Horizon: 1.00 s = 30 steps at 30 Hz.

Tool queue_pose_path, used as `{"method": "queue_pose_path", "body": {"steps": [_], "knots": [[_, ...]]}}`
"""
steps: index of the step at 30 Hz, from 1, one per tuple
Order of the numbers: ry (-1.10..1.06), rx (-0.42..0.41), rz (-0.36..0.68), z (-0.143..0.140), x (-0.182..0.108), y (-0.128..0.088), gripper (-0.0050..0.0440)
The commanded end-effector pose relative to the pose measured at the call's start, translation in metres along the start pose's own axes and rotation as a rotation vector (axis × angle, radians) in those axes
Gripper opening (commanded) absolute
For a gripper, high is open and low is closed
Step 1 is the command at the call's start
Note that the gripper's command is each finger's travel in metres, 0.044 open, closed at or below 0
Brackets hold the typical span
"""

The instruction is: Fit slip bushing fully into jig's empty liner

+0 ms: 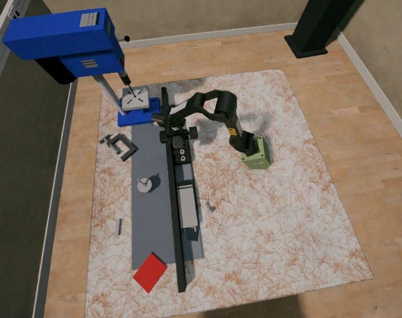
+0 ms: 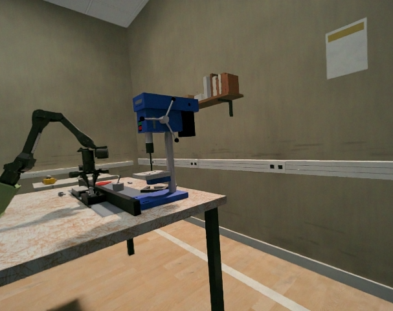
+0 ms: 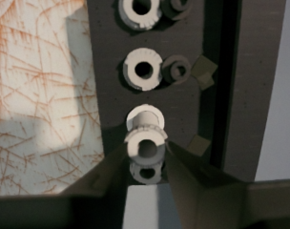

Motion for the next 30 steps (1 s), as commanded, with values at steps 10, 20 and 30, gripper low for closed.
{"method": "queue_pose_path", "body": {"steps": [10, 20, 30], "knots": [[-0.003, -0.024, 0.006, -0.0029, 0.0005, -0.0056, -0.0050], [-0.003, -0.024, 0.006, -0.0029, 0.0005, -0.0056, -0.0050], [0.001, -0.007, 0.003, -0.0013, 0.0008, 0.0023, -0.0050]]}}
Point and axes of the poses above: the point midway between the two fingers, 35 mm back from their tips, its own y axis out along the fingers, its own z axis across the jaws, x = y × z, the point moved 9 cm from there along -y, back along the fingers, and after that the axes turned 9 degrees about y, right-handed, at the moved point
